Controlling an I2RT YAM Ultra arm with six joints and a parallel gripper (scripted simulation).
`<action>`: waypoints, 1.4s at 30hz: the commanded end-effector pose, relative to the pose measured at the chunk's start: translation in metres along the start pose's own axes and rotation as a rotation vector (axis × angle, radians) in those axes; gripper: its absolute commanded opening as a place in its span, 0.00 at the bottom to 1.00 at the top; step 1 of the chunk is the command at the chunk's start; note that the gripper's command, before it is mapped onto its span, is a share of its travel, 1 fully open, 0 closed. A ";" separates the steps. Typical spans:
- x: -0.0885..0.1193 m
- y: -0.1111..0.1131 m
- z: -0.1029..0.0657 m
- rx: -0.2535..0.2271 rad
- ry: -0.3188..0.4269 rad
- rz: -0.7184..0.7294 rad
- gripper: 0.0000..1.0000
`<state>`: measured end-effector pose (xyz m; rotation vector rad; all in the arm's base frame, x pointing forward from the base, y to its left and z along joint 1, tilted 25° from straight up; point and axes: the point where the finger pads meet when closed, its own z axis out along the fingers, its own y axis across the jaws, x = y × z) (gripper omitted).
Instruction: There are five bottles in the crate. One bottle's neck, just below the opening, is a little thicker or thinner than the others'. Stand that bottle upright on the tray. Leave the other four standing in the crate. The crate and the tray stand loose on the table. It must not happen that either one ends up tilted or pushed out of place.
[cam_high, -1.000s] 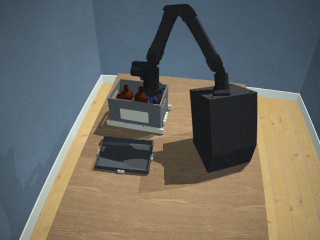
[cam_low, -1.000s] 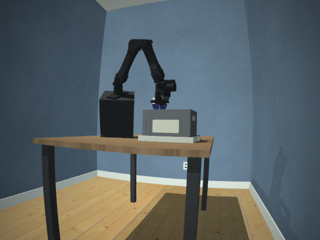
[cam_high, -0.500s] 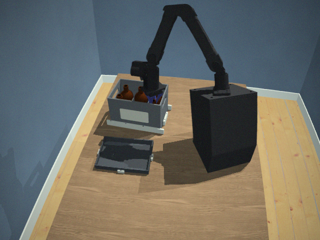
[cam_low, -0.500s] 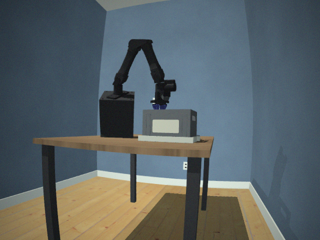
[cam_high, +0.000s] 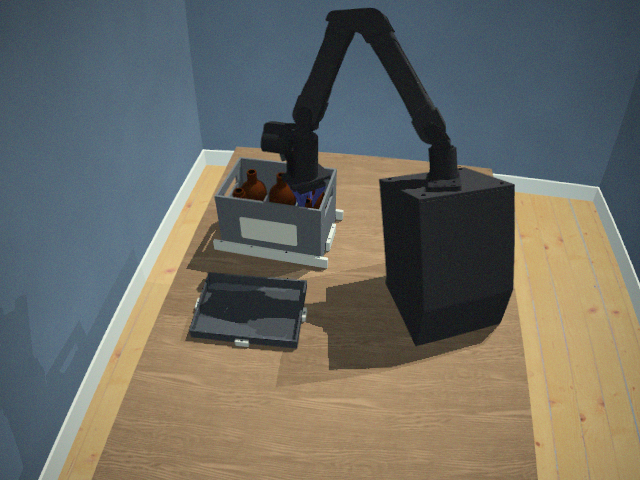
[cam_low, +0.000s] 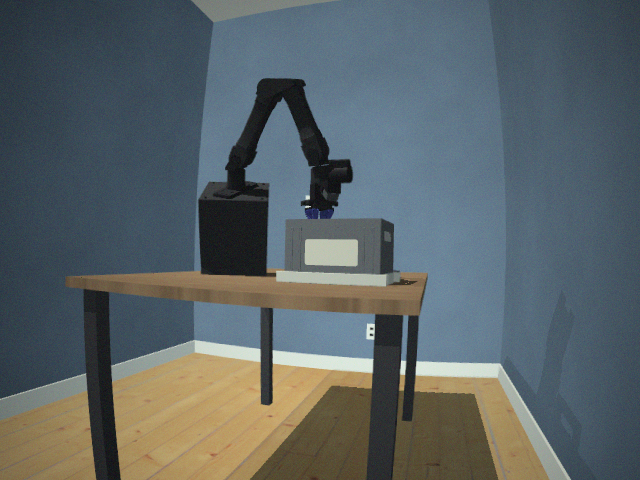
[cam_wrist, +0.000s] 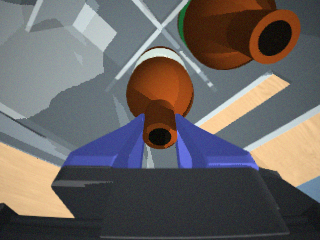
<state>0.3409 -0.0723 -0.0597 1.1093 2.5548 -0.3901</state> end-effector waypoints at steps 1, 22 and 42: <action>0.001 0.000 0.000 0.006 -0.002 -0.012 0.00; 0.001 0.000 0.000 0.006 -0.002 -0.012 0.61; 0.001 0.000 0.000 0.003 -0.001 -0.011 0.61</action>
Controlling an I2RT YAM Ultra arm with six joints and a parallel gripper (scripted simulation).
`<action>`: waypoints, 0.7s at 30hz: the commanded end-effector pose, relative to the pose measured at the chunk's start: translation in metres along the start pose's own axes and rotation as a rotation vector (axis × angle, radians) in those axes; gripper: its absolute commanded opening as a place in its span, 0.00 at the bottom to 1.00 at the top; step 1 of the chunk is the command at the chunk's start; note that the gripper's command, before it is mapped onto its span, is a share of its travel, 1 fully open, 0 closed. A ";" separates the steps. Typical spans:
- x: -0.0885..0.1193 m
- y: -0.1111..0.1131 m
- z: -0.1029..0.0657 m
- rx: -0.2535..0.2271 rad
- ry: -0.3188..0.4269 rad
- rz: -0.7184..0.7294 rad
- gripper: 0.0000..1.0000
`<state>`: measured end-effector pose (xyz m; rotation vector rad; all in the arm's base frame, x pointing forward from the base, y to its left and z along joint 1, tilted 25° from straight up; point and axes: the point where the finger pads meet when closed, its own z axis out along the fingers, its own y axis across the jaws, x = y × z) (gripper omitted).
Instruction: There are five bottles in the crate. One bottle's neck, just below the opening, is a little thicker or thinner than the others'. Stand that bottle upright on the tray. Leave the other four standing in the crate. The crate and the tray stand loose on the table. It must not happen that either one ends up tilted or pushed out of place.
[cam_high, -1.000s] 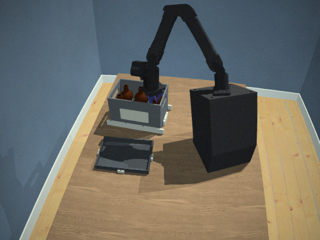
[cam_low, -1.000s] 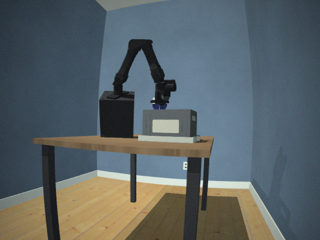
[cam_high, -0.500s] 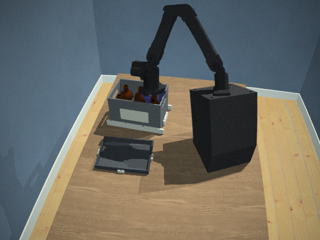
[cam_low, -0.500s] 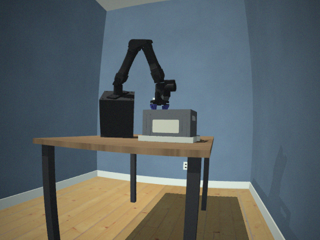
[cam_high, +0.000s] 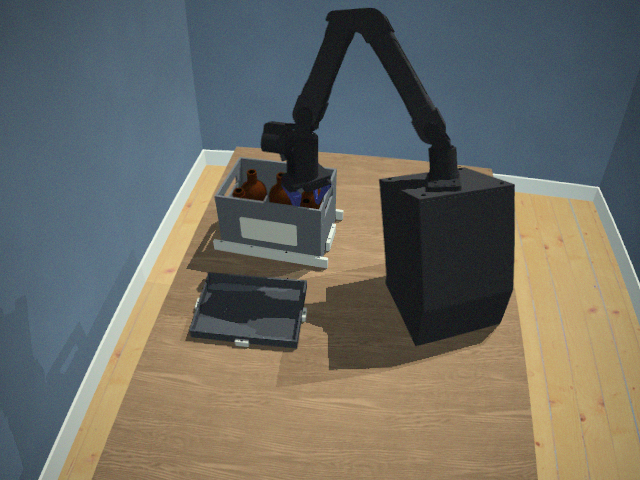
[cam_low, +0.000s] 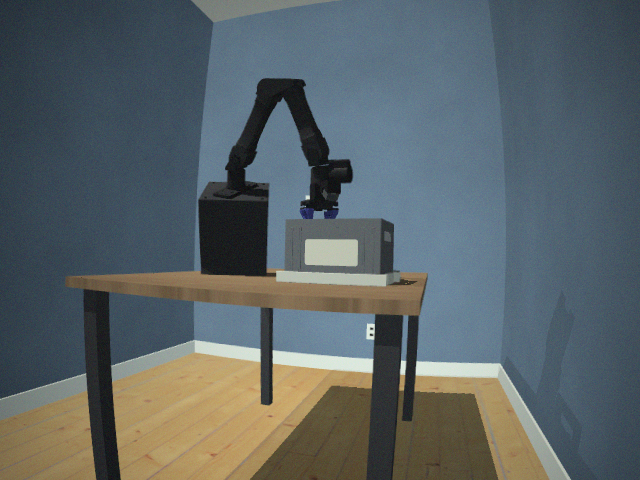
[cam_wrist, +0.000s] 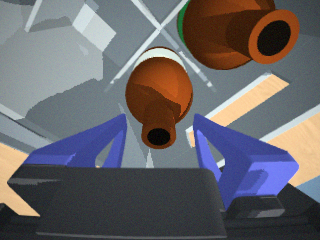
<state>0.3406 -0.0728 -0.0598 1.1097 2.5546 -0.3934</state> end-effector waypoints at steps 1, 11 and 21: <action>0.001 0.001 0.000 0.000 0.000 -0.011 0.61; 0.001 0.001 0.000 0.000 0.000 -0.011 0.61; -0.002 0.004 -0.012 -0.012 -0.013 -0.003 0.61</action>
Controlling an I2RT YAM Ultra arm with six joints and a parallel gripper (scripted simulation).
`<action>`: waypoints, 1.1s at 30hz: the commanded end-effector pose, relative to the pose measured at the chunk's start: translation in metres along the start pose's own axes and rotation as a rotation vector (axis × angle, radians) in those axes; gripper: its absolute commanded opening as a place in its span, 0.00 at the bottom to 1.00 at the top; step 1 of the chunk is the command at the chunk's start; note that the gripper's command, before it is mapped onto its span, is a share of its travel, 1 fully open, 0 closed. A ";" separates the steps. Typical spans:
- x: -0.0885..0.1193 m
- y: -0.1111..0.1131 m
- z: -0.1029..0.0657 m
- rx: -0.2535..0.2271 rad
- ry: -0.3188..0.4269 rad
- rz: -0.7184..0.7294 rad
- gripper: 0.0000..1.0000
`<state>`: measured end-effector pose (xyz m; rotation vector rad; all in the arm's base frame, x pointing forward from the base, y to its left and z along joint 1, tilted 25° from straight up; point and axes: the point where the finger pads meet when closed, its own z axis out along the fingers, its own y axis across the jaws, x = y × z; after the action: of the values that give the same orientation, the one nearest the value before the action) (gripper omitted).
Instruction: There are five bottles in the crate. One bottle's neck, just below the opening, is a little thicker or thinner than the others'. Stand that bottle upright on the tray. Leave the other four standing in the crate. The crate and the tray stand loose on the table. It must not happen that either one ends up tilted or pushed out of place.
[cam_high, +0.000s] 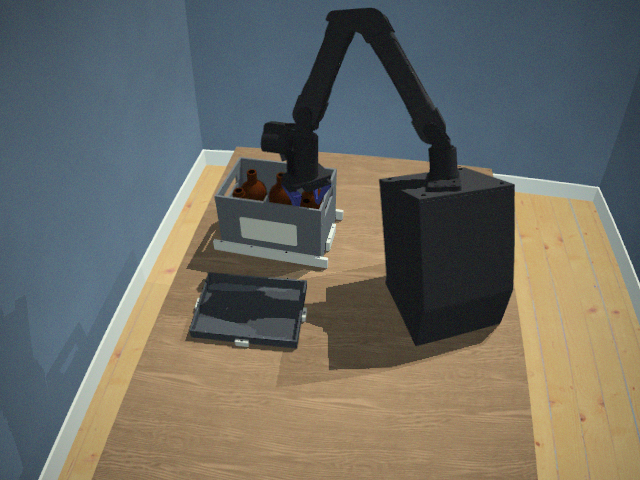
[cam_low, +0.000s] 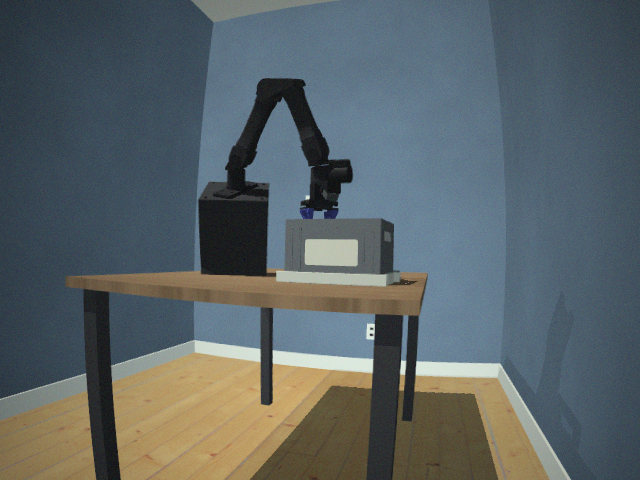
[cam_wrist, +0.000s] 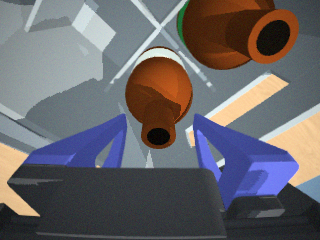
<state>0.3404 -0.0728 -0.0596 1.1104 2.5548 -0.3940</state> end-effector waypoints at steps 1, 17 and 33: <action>-0.003 0.005 -0.014 -0.013 -0.014 -0.003 0.61; -0.009 0.009 -0.056 -0.025 -0.028 0.005 0.61; -0.008 0.008 -0.092 -0.026 -0.027 0.005 0.61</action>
<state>0.3287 -0.0448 0.0088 1.1071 2.5497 -0.3802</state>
